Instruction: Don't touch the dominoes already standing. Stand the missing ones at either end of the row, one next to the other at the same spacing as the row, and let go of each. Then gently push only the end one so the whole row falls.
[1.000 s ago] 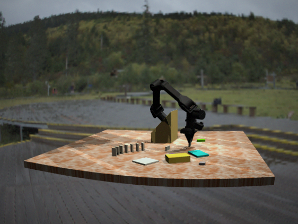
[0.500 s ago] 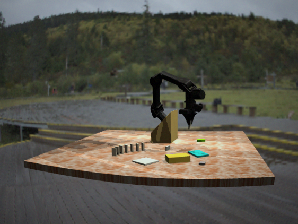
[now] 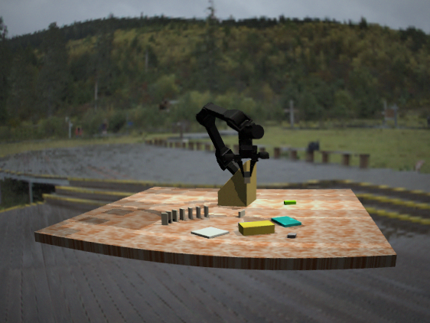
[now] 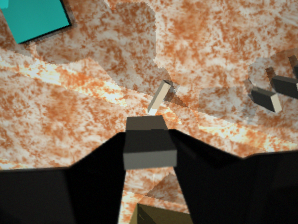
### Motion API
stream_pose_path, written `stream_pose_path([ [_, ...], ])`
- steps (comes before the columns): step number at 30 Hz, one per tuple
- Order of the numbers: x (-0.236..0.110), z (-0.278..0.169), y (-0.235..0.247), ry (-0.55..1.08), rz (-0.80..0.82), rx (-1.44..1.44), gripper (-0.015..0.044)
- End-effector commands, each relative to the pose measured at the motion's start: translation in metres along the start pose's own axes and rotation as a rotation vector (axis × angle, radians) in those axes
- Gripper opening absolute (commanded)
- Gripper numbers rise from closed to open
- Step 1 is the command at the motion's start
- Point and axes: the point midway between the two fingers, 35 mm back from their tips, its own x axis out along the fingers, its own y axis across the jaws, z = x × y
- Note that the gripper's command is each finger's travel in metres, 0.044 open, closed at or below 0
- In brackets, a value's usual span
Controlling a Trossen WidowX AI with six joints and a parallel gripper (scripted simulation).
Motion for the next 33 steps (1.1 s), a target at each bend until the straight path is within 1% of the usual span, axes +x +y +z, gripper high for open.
stream_pose_path([
  [1, 0.001, -0.012, -0.07, 0.003, -0.017, 0.508, 0.0107],
  [10, 0.007, -0.037, -0.137, -0.002, -0.047, 1.073, 0.0107],
  [25, 0.008, -0.038, -0.139, -0.002, -0.048, 1.091, 0.0107],
  [33, 0.054, -0.032, -0.14, -0.002, -0.04, 1.09, 0.0107],
])
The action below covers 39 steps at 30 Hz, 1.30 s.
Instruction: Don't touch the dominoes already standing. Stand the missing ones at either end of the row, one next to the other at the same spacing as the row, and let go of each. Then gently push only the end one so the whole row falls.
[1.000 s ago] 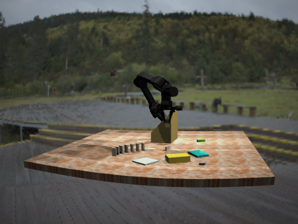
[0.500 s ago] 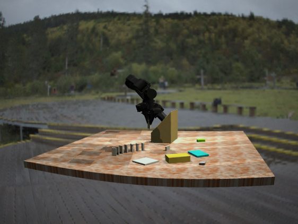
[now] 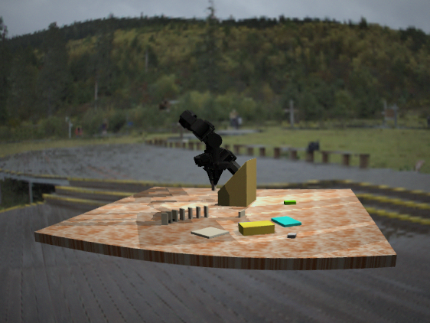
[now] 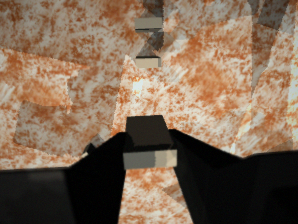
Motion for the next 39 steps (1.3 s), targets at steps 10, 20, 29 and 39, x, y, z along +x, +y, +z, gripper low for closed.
stream_pose_path([
  [10, 0.086, -0.001, -0.005, 0.001, -0.018, -0.005, 0.0107],
  [20, 0.111, -0.002, -0.011, -0.003, -0.025, -0.005, 0.0107],
  [29, 0.111, -0.002, -0.011, -0.003, -0.025, -0.005, 0.0107],
  [39, 0.111, -0.002, -0.011, -0.003, -0.025, -0.005, 0.0317],
])
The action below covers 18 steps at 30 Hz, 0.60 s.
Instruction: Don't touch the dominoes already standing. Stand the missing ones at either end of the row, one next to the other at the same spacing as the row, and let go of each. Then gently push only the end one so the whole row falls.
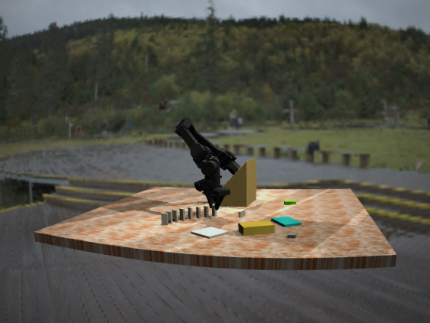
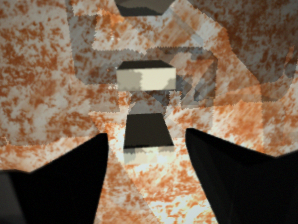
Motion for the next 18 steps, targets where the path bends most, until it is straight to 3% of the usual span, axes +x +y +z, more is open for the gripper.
stream_pose_path([
  [1, 0.002, -0.001, -0.001, -0.001, -0.006, -0.005, 0.0343],
  [5, 0.002, -0.001, -0.001, -0.001, -0.006, -0.005, 0.044],
  [9, -0.008, 0.0, 0.002, 0.001, -0.003, -0.005, 0.044],
  [14, -0.087, 0.002, 0.008, 0.007, 0.007, -0.003, 0.044],
  [18, -0.124, 0.0, 0.003, 0.005, 0.004, -0.001, 0.044],
])
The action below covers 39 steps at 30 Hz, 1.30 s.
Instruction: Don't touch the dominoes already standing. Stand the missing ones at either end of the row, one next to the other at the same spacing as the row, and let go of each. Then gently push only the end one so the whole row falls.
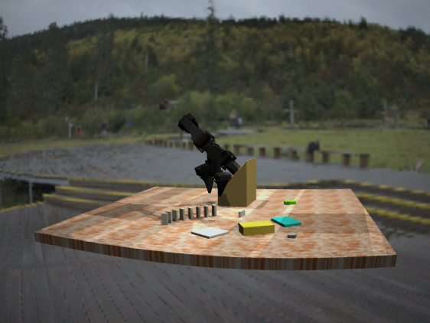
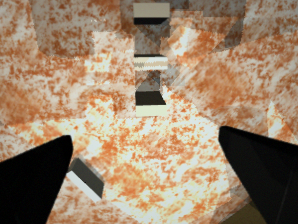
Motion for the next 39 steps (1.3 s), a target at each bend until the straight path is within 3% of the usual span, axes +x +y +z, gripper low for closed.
stream_pose_path([
  [1, -0.064, 0.0, -0.007, -0.005, 0.011, 0.018, 0.044],
  [10, -0.064, -0.001, -0.005, -0.005, 0.011, 0.006, 0.044],
  [20, 0.008, -0.077, 0.075, -0.007, 0.006, -0.556, 0.044],
  [31, 0.011, -0.079, 0.076, -0.007, 0.006, -0.566, 0.044],
  [39, 0.075, -0.078, 0.076, -0.008, 0.003, -0.566, 0.044],
])
